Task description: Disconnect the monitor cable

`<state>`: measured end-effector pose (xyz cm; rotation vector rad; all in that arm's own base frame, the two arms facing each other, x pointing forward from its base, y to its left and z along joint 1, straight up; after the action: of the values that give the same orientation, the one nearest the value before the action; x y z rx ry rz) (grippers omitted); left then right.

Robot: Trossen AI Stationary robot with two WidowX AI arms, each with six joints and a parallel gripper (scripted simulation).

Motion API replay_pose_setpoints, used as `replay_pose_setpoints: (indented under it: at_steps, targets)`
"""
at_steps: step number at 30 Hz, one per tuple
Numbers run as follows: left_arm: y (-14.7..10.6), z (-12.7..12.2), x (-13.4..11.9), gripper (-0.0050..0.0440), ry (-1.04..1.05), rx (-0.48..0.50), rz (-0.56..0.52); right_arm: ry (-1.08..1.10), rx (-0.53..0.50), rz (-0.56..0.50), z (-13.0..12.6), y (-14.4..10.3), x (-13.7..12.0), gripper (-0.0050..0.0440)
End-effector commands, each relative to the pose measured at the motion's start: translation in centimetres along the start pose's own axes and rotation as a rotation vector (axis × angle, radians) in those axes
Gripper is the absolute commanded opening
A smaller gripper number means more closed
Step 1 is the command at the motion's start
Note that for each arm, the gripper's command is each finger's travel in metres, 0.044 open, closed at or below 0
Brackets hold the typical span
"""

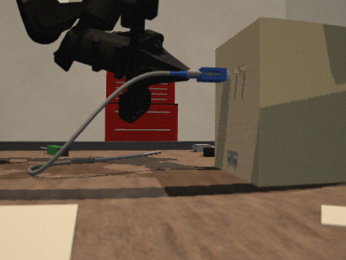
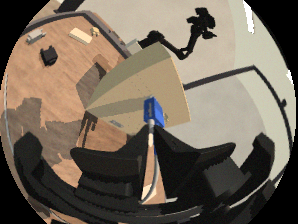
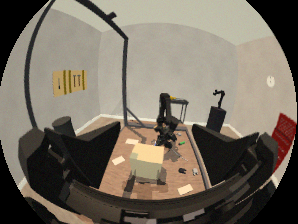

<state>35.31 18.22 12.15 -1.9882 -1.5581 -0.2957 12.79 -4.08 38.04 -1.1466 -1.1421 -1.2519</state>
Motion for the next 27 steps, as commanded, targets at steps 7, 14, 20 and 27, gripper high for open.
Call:
replay_pose_setpoints:
  at_steps: [7, 14, 20, 27]
  targets:
    - [-0.13, -0.16, 0.55, 0.0000, -0.071, -0.074, -0.018, -0.007, 0.004, -0.001, 0.17, -0.03, 0.32, 0.0440]
    - [-0.09, 0.11, 0.49, 0.0000, -0.128, -0.114, -0.022, -0.007, 0.004, -0.001, 0.17, -0.03, 0.32, 0.0440]
    - [-0.07, 0.22, 0.46, 0.0000, -0.151, -0.130, -0.024, -0.007, 0.004, -0.001, 0.17, -0.03, 0.32, 0.0440]
    - [-0.04, 0.46, 0.39, 0.0000, -0.203, -0.167, -0.026, -0.007, 0.004, -0.001, 0.17, -0.03, 0.32, 0.0440]
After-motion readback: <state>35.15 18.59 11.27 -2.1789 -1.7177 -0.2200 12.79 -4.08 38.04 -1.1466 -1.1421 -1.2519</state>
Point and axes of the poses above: on each arm, the point midway between the two fingers, 35 mm back from their tips, its own y axis out along the fingers, its own z axis across the jaws, x = y × z, the point moved 3 cm from there along -y, back along the fingers, and after that the axes turned 5 degrees about y, right-handed, at the moved point
